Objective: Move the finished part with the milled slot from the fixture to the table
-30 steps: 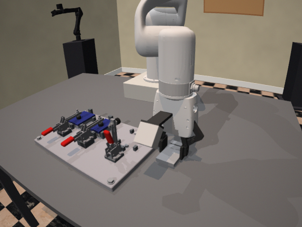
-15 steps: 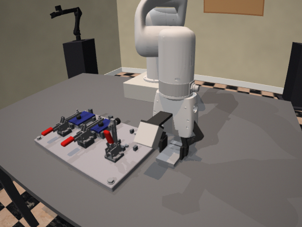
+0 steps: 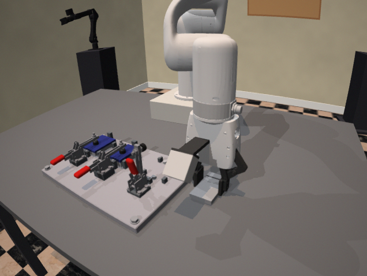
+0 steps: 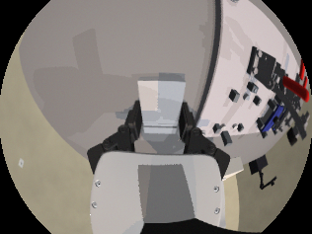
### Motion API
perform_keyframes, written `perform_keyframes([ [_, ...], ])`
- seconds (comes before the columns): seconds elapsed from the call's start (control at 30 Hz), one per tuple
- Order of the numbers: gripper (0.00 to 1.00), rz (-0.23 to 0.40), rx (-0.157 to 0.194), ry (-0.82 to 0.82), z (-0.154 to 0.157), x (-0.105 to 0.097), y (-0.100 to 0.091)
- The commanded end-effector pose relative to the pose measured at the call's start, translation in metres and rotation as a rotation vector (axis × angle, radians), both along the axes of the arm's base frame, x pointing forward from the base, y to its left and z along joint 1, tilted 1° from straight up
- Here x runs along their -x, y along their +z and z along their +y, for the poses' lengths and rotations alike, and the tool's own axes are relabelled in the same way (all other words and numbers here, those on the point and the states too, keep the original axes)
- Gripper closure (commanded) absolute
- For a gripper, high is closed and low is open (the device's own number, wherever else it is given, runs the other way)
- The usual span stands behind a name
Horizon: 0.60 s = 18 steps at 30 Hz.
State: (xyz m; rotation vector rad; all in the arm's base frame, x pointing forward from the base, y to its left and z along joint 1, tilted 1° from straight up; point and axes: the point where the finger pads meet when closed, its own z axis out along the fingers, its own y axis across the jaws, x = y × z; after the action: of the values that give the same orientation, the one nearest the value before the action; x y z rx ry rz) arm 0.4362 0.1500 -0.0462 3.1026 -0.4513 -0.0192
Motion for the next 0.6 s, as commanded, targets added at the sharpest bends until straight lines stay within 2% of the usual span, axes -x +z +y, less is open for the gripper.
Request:
perform_keyframes([
  [0.0, 1.0, -0.003, -0.001, 0.0, 0.0005, -0.0014, -0.0004],
  [0.57, 1.0, -0.003, -0.001, 0.0, 0.0005, -0.0014, -0.0019],
])
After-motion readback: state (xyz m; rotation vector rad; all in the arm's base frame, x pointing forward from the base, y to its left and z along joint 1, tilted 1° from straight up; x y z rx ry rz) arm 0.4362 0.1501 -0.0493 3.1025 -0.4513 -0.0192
